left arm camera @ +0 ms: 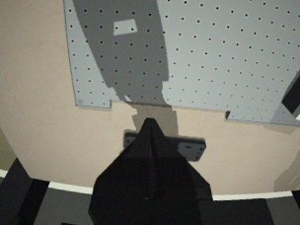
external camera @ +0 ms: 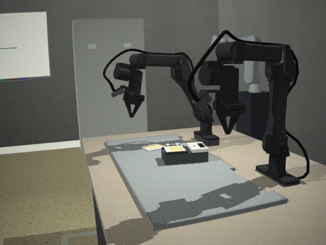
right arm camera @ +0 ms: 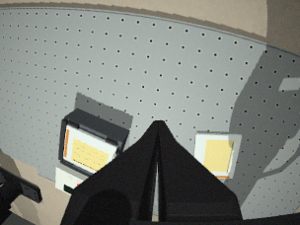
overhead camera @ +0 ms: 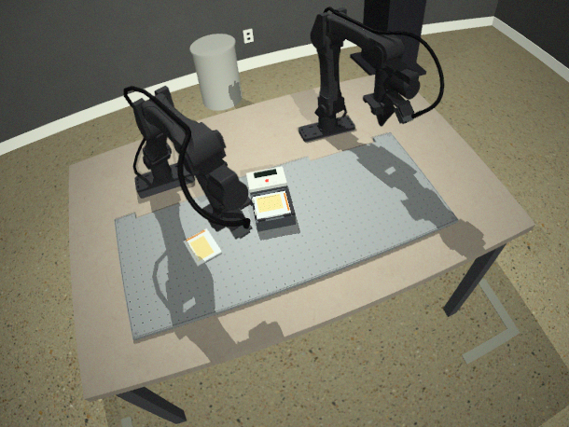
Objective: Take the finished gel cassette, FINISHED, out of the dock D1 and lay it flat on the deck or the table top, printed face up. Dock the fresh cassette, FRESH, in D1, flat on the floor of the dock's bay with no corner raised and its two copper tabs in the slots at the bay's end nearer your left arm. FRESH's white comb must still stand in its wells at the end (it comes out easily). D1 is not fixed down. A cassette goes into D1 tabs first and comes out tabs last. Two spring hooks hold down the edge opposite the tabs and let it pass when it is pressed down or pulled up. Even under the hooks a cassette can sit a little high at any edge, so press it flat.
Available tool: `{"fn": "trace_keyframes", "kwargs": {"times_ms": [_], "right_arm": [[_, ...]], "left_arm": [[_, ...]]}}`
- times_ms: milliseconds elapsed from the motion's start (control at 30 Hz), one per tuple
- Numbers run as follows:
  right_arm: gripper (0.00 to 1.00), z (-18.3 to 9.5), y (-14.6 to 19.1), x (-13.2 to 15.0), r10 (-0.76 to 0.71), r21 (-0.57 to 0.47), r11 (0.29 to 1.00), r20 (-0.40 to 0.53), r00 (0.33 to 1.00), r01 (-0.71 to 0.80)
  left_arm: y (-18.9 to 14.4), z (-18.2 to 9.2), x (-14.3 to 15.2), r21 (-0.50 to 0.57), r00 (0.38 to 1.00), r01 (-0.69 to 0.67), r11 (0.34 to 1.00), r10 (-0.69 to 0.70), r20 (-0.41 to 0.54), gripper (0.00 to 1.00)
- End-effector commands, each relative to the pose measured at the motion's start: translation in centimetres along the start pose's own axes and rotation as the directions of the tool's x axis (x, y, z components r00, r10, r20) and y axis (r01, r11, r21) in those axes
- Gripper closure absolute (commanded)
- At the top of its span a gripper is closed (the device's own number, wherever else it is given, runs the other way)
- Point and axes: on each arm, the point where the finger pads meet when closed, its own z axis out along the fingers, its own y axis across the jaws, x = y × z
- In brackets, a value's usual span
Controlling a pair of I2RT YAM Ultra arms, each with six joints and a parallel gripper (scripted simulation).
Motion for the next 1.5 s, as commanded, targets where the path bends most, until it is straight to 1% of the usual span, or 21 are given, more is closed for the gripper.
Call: {"fn": "trace_keyframes", "kwargs": {"times_ms": [0,300,333,400,467,600,667,867,900,967,1033,1167,1233,1400,1467], "right_arm": [[1.00,-1.9,-1.3,0.7,-0.002,0.026,1.000,0.010,1.000,0.002],[1.00,-3.2,-5.1,2.8,0.006,0.037,0.999,0.001,1.000,-0.006],[1.00,-3.3,-5.5,3.1,0.024,0.056,0.998,-0.019,1.000,-0.023],[1.00,-3.6,-6.3,3.6,0.033,0.065,0.997,-0.028,0.999,-0.031],[1.00,-3.6,-6.3,3.6,0.033,0.065,0.997,-0.028,0.999,-0.031],[1.00,-4.2,-7.8,4.8,0.033,0.065,0.997,-0.028,0.999,-0.031],[1.00,-4.4,-8.5,5.4,0.060,0.090,0.994,-0.059,0.996,-0.055],[1.00,-5.2,-10.6,7.4,0.060,0.090,0.994,-0.059,0.996,-0.055],[1.00,-5.3,-11.0,7.8,0.080,0.106,0.992,-0.081,0.993,-0.071],[1.00,-5.5,-11.6,8.5,0.088,0.112,0.991,-0.091,0.992,-0.078],[1.00,-5.5,-11.6,8.5,0.088,0.112,0.991,-0.091,0.992,-0.078],[1.00,-6.0,-12.8,10.0,0.088,0.112,0.991,-0.091,0.992,-0.078],[1.00,-6.2,-13.4,10.8,0.116,0.131,0.986,-0.123,0.986,-0.100],[1.00,-6.8,-14.7,12.8,0.116,0.131,0.986,-0.123,0.986,-0.100],[1.00,-7.0,-15.2,13.7,0.145,0.146,0.982,-0.156,0.977,-0.122]], "left_arm": [[0.2,-0.6,0.3,0.004,0.999,0.005,1.000,-0.004,-0.032,1.00],[0.2,-0.6,0.3,0.004,0.999,0.005,1.000,-0.004,-0.032,1.00],[0.2,-0.6,0.3,0.004,0.999,0.005,1.000,-0.004,-0.032,1.00],[0.2,-0.6,0.3,0.004,0.999,0.005,1.000,-0.004,-0.032,1.00],[0.2,-0.6,0.3,0.004,0.999,0.005,1.000,-0.004,-0.032,1.00],[0.2,-0.6,0.3,0.004,0.999,0.005,1.000,-0.004,-0.032,1.00],[0.2,-0.6,0.3,0.004,0.999,0.005,1.000,-0.004,-0.032,1.00],[0.2,-0.6,0.3,0.004,0.999,0.005,1.000,-0.004,-0.032,1.00],[0.2,-0.6,0.3,0.004,0.999,0.005,1.000,-0.004,-0.032,1.00],[0.2,-0.6,0.3,0.004,0.999,0.005,1.000,-0.004,-0.032,1.00],[0.2,-0.6,0.3,0.004,0.999,0.005,1.000,-0.004,-0.032,1.00],[0.2,-0.6,0.3,0.004,0.999,0.005,1.000,-0.004,-0.032,1.00],[0.2,-0.6,0.3,0.004,0.999,0.005,1.000,-0.004,-0.032,1.00],[0.2,-0.6,0.3,0.004,0.999,0.005,1.000,-0.004,-0.032,1.00],[0.2,-0.6,0.3,0.004,0.999,0.005,1.000,-0.004,-0.032,1.00]]}}
